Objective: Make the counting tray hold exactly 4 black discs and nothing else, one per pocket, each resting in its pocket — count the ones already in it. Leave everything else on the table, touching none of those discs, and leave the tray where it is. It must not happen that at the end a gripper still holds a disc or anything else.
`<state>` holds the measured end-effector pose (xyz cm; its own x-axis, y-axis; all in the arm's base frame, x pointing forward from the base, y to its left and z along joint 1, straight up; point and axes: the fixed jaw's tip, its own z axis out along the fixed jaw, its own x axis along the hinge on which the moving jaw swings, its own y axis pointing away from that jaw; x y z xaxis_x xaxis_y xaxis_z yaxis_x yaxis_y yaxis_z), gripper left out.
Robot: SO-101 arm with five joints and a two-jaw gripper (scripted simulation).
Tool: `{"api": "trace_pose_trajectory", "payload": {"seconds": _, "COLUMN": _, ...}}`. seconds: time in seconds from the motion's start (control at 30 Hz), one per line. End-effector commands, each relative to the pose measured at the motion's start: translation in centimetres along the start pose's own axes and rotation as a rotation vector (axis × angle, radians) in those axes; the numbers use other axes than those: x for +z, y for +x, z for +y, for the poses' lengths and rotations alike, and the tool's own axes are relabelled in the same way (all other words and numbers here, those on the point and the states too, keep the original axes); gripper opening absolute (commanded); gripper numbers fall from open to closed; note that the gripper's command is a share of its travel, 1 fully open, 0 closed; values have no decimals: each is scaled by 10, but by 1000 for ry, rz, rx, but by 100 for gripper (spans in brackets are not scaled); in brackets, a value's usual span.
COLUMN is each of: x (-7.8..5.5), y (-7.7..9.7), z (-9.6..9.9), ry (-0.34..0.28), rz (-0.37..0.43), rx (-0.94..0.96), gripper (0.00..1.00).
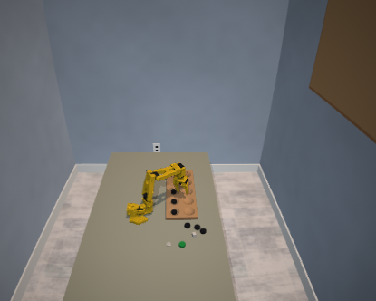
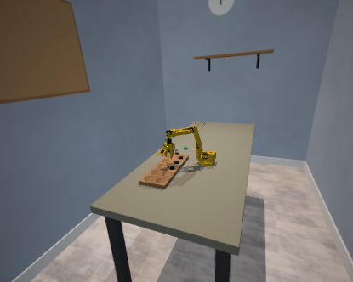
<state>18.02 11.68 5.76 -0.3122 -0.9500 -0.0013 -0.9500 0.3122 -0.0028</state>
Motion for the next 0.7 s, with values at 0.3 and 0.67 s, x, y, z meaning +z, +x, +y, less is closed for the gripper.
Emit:
{"api": "trace_pose_trajectory", "payload": {"seconds": 0.3, "x": -11, "y": 18, "z": -36, "ry": 43, "rz": -57, "rx": 459, "gripper": 24}}
{"api": "trace_pose_trajectory", "payload": {"seconds": 0.67, "x": -10, "y": 41, "z": -57, "ry": 42, "rz": -60, "rx": 808, "gripper": 24}}
